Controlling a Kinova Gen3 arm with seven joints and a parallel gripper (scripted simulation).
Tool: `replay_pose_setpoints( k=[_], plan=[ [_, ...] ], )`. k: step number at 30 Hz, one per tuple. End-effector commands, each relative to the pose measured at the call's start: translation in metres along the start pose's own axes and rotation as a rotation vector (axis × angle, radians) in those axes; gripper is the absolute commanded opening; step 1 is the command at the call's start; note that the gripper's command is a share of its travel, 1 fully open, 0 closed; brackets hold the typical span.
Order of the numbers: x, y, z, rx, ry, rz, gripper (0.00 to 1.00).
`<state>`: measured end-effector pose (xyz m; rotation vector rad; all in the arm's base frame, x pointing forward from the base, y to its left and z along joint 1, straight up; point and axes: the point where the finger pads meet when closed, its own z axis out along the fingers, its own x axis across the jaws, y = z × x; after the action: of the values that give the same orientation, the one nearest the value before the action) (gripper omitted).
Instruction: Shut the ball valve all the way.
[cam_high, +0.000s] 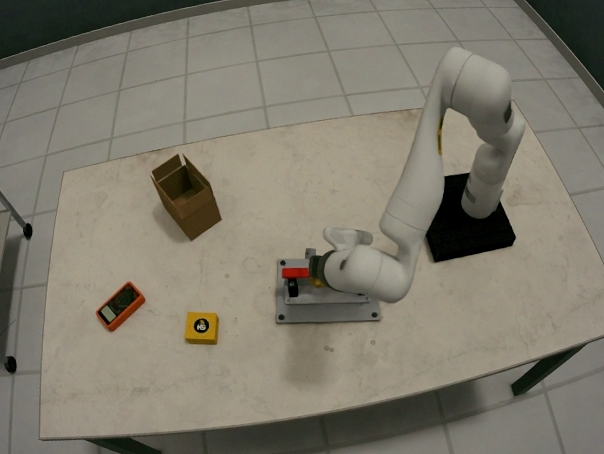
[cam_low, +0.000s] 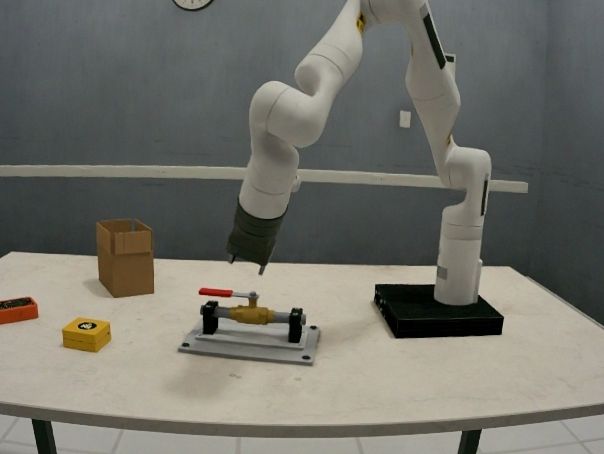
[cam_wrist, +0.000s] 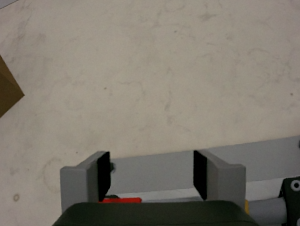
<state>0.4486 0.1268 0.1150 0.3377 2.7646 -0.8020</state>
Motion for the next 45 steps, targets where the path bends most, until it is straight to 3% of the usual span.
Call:
replay_pose_setpoints(
  k=[1, 18, 27, 34, 38, 45],
  plan=[
    [-0.001, 0.000, -0.001, -0.001, -0.001, 0.001, 1.00],
    [-0.001, 0.000, -0.001, -0.001, -0.001, 0.001, 1.00],
    [-0.005, -0.009, -0.015, -0.001, -0.001, 0.001, 1.00],
    [-0.008, -0.009, -0.015, -0.008, 0.021, 0.049, 1.00],
    [-0.014, -0.008, -0.013, -0.025, 0.081, 0.186, 1.00],
    [-0.037, -0.004, -0.009, -0.071, 0.240, 0.547, 1.00]
  ],
)
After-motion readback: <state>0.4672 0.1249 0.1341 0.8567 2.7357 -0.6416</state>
